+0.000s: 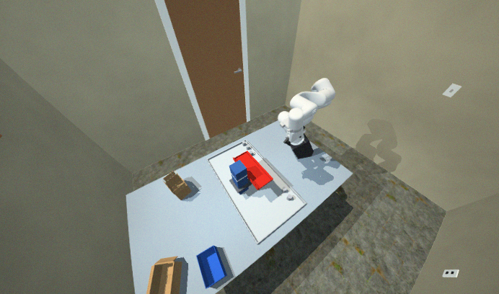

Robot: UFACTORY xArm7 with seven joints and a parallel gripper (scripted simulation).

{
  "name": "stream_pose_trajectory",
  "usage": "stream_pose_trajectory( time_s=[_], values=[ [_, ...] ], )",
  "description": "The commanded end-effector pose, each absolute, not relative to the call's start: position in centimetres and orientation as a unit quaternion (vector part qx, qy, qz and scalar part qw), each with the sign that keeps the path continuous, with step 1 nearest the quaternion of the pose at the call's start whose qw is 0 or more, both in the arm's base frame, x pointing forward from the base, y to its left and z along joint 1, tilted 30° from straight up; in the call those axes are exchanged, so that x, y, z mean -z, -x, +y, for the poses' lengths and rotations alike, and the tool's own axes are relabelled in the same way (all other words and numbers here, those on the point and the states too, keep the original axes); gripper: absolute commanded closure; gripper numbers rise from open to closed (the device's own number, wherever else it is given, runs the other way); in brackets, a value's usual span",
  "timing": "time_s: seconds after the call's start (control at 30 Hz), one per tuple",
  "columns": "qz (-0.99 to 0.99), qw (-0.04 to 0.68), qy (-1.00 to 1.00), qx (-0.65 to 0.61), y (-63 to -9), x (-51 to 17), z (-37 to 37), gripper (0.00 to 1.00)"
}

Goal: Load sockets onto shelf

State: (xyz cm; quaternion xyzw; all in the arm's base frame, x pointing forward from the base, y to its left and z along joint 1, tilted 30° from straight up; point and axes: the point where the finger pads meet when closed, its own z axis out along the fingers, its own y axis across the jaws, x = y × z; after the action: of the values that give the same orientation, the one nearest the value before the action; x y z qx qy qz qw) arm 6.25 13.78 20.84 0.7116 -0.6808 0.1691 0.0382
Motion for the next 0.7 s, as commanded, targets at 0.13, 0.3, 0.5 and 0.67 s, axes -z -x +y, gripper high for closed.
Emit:
stream_pose_trajectory(
  time_s=[0.13,0.3,0.5,0.67],
  values=[
    [-0.680,-0.071,-0.685,-0.253,-2.9,-26.5,13.4,0.00],
    [-0.680,-0.078,-0.684,-0.252,-2.8,-26.7,13.6,0.00],
    [-0.677,-0.100,-0.678,-0.268,-2.0,-27.6,13.6,0.00],
    [-0.679,-0.098,-0.677,-0.266,-2.1,-27.5,13.6,0.00]
  ],
)
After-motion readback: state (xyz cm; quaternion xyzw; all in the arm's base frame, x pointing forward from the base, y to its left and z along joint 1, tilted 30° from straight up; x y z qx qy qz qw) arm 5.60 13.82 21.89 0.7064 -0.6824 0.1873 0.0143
